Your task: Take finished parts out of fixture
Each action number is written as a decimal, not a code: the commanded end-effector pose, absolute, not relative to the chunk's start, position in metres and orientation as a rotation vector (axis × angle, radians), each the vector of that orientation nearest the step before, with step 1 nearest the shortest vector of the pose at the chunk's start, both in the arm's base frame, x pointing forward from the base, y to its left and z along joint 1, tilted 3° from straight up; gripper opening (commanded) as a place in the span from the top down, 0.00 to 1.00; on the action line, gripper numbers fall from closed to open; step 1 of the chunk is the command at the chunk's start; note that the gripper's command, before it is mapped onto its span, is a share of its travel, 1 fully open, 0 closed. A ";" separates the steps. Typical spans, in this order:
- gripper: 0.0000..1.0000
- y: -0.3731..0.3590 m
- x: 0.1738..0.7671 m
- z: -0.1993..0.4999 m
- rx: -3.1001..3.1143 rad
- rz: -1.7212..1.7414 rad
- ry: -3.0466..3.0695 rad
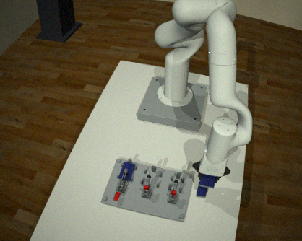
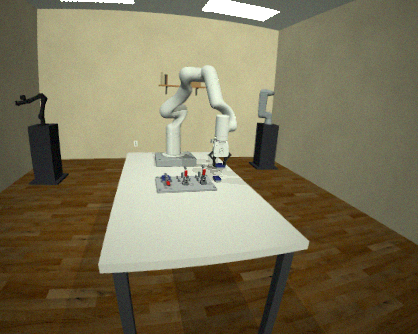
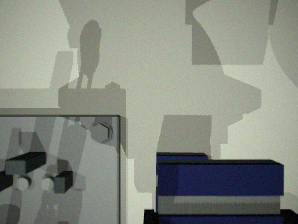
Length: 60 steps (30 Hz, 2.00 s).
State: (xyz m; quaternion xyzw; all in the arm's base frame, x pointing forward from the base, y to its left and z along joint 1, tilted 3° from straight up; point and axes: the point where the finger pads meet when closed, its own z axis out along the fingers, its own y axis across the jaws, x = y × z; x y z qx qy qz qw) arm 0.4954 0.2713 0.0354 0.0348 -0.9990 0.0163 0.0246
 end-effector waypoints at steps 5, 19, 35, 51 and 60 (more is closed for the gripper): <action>1.00 0.272 0.496 0.036 0.108 0.049 -3.092; 1.00 0.272 0.501 0.036 0.108 0.049 -3.092; 1.00 0.275 0.537 0.034 0.108 0.049 -3.092; 1.00 0.279 0.589 0.032 0.108 0.049 -3.092; 1.00 0.280 0.606 0.031 0.108 0.049 -3.092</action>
